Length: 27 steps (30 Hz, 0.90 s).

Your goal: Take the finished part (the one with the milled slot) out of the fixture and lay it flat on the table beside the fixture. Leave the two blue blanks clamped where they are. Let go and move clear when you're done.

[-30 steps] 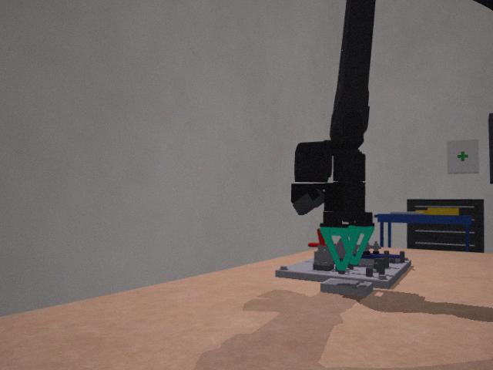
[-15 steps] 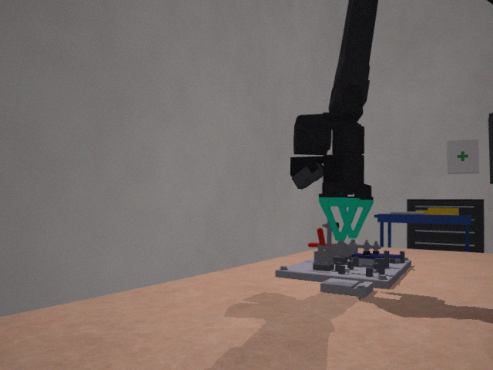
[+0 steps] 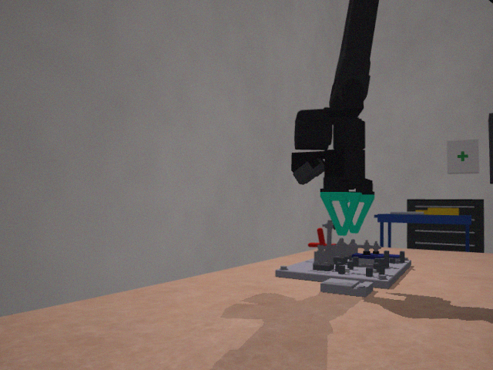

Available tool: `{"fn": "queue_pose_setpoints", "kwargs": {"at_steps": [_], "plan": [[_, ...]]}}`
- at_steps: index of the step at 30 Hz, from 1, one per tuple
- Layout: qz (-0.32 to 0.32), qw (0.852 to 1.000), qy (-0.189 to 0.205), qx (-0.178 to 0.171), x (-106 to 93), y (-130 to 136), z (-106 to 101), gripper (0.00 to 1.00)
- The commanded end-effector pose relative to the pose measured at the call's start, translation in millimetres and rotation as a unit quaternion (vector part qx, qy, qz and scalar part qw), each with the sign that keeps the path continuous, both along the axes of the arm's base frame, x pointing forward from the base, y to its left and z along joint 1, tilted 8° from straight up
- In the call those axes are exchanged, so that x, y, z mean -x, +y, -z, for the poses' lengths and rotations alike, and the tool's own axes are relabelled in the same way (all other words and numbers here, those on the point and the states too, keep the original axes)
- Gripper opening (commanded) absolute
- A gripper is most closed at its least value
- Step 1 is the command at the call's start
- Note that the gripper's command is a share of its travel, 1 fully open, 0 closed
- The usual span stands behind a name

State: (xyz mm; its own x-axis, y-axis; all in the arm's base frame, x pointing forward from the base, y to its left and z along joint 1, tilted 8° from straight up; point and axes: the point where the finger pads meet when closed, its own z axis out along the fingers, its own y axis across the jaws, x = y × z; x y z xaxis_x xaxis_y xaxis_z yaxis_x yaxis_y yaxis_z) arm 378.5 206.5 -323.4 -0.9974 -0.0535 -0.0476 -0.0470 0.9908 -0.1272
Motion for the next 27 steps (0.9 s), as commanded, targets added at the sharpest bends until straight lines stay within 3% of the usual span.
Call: {"fn": "queue_pose_setpoints", "kwargs": {"at_steps": [1,27], "plan": [[-0.004,1.0,-0.003,-0.002,-1.6,9.8,-9.4,0.85],[-0.004,1.0,0.001,-0.001,2.3,8.6,-10.9,0.85]]}}
